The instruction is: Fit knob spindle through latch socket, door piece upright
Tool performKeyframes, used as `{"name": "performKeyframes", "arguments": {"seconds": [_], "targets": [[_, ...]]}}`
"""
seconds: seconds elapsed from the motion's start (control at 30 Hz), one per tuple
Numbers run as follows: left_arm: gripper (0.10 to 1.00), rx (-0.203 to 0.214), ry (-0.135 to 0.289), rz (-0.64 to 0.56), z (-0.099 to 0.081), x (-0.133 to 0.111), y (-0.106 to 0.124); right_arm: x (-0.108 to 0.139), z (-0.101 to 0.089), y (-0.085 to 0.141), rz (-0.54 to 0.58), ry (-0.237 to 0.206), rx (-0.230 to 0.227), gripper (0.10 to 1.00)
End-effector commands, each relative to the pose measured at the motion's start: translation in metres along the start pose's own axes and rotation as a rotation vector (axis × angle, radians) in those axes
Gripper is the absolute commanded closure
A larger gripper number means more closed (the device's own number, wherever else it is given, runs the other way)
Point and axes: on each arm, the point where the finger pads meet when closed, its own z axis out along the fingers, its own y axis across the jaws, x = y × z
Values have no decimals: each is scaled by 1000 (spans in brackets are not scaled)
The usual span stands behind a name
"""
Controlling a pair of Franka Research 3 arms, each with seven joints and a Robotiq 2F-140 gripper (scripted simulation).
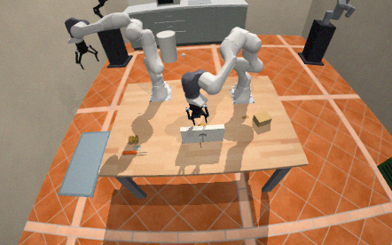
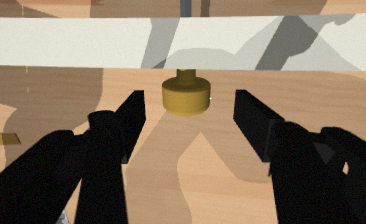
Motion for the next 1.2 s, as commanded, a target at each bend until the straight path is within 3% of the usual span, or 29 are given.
{"name": "performKeyframes", "arguments": {"seconds": [0.0,0.23,1.17], "targets": [[531,2,-3,7,-10,-1,-1,1,0,2,-4,1,-3,98],[531,2,-3,7,-28,-1,-1,1,0,2,-4,1,-3,98],[531,2,-3,7,-28,-1,-1,1,0,2,-4,1,-3,98]]}}
